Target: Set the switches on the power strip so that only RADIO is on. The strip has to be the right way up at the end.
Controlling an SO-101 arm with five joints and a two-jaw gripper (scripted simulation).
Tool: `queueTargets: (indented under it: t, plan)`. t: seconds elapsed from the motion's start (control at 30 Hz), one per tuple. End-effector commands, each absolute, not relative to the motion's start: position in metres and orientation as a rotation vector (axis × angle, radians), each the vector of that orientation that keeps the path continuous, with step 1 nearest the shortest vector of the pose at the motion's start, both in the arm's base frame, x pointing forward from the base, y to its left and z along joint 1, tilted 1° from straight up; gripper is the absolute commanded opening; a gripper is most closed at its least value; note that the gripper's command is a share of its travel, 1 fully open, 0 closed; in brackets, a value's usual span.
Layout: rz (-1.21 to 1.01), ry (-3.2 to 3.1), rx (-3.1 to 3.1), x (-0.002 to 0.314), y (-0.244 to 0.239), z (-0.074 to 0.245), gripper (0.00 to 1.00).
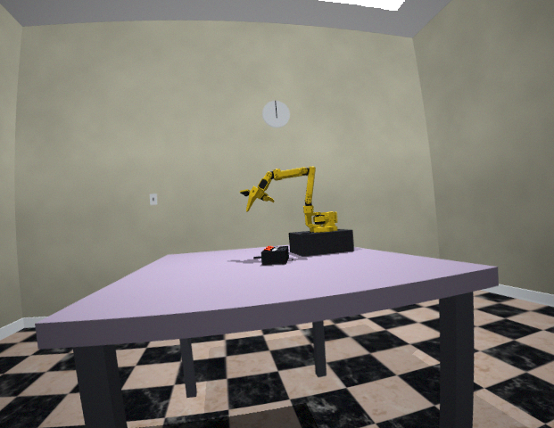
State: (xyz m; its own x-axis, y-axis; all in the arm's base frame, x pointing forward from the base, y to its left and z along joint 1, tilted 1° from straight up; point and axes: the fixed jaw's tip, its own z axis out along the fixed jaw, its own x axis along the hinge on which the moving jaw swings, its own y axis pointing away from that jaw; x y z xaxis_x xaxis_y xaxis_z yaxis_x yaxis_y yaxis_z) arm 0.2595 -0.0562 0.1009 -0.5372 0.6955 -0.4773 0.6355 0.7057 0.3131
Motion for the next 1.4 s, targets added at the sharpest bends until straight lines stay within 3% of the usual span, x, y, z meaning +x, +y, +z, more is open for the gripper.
queueTargets:
  t: [0.0,0.7,0.73,1.37]
  plan:
    - [0.137,2.325,1.011,0.2594,-0.0561,0.102,1.0]
    - [0.137,2.325,1.011,0.2594,-0.0561,0.102,1.0]
    - [0.137,2.325,1.011,0.2594,-0.0561,0.102,0.0]
    - [0.117,2.389,0.897,0.2592,-0.048,0.1004,0.0]
